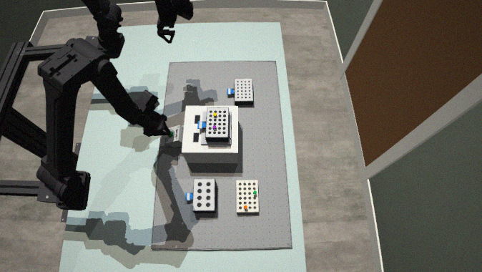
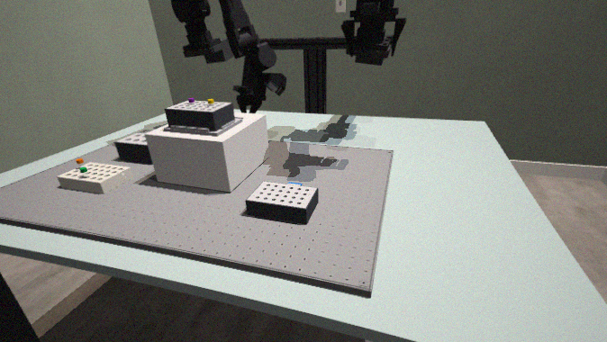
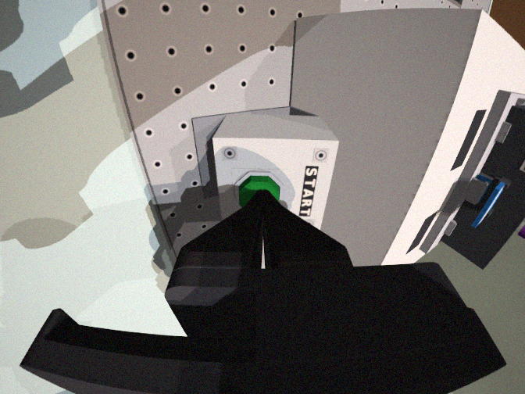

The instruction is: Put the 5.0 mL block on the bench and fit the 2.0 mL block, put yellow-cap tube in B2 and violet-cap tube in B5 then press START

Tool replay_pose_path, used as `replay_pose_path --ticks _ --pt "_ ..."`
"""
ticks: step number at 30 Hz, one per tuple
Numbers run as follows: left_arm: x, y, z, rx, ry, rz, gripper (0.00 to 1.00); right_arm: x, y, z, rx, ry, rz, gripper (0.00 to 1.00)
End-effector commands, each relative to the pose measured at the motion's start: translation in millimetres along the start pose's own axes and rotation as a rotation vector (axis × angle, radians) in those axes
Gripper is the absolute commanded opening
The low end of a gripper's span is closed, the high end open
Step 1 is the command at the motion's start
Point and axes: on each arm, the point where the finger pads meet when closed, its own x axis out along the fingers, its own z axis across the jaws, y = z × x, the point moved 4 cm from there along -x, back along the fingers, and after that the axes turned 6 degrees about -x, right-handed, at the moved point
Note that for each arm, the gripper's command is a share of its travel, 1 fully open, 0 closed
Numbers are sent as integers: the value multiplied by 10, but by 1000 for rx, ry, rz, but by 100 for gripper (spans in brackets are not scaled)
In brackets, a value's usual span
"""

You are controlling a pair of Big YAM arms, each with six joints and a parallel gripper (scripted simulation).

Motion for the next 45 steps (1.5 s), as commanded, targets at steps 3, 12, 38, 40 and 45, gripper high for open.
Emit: replay_pose_path --ticks 3,12,38,40,45 --pt "-64 -83 -31 0 9 -31 100 78 -49 -36 9 10 -8 0" --pt "-62 -79 -32 0 9 -30 100 85 -43 -23 7 8 -6 0" --pt "-54 -67 -34 0 9 -28 100 141 -6 7 5 0 3 0" --pt "-53 -66 -34 0 9 -28 100 146 -6 6 6 0 4 0" --pt "-53 -66 -34 0 9 -28 100 162 -4 7 5 -2 6 0"
